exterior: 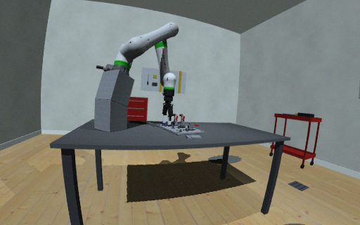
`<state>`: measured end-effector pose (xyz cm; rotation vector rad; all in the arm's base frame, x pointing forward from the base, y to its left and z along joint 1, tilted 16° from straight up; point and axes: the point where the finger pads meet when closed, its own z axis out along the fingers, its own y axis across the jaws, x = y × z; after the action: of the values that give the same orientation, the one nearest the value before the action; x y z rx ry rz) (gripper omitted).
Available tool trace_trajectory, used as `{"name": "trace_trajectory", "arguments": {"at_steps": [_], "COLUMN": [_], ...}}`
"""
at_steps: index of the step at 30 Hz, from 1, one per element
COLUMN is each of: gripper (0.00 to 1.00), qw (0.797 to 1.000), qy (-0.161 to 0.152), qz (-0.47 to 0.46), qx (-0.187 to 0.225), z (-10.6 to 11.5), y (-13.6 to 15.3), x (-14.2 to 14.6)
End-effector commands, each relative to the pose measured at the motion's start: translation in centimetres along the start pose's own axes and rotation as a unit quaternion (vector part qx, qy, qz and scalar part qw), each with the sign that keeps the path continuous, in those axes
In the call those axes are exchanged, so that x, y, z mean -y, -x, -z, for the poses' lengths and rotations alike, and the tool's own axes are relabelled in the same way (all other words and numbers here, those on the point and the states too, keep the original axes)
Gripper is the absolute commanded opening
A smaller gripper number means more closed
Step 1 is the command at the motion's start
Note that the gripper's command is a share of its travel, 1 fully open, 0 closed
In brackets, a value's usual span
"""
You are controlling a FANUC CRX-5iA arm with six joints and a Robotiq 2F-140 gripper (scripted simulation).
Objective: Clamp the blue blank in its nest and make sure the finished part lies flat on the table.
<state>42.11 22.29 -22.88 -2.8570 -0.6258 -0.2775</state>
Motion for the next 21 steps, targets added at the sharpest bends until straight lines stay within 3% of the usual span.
{"name": "trace_trajectory", "arguments": {"at_steps": [1,12,21], "gripper": [0.58,0.58,0.58], "qw": [1.0,1.0,1.0], "qy": [0.0,0.0,0.0], "qz": [0.0,0.0,0.0], "qx": [0.0,0.0,0.0], "z": [0.0,0.2,2.0], "y": [0.0,0.0,0.0], "x": [0.0,0.0,0.0]}}
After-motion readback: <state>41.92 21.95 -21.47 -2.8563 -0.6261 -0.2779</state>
